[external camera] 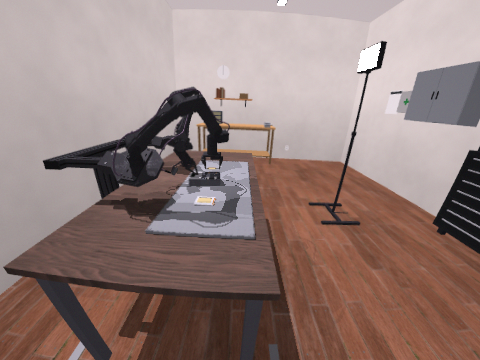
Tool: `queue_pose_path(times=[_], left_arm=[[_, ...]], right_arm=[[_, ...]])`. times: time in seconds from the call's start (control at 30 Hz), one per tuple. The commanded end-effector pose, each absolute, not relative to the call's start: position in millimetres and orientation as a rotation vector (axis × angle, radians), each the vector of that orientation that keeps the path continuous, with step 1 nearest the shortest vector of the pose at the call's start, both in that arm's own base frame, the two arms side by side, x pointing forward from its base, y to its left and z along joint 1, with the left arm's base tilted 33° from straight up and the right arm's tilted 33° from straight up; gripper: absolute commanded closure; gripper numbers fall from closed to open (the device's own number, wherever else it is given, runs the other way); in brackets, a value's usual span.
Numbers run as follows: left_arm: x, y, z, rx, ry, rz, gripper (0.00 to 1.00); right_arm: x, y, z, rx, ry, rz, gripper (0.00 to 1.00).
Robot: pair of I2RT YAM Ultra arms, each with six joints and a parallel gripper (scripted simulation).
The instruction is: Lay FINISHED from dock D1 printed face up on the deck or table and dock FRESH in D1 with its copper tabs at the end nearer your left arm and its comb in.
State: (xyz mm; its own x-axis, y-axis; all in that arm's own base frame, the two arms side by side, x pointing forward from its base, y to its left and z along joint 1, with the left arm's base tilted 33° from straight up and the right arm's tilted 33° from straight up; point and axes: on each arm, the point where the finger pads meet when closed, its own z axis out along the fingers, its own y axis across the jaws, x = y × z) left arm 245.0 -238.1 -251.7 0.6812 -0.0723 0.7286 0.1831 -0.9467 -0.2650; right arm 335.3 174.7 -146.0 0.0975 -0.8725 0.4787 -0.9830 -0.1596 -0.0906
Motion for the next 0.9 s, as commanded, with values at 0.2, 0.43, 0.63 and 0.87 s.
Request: queue_pose_path(times=[0.2,0.43,0.63,0.87], left_arm=[[230,-210,-274,-2.559,-0.049,-1.001,1.0],[234,-217,-269,-2.559,-0.049,-1.001,1.0],[236,-221,-266,-2.559,-0.049,-1.001,1.0],[239,-228,-261,-2.559,-0.049,-1.001,1.0]], right_arm=[[335,180,-145,2.149,-1.846,0.637,1.0],[335,180,-145,2.149,-1.846,0.637,1.0],[335,180,-145,2.149,-1.846,0.637,1.0],[335,180,-145,2.149,-1.846,0.637,1.0]])
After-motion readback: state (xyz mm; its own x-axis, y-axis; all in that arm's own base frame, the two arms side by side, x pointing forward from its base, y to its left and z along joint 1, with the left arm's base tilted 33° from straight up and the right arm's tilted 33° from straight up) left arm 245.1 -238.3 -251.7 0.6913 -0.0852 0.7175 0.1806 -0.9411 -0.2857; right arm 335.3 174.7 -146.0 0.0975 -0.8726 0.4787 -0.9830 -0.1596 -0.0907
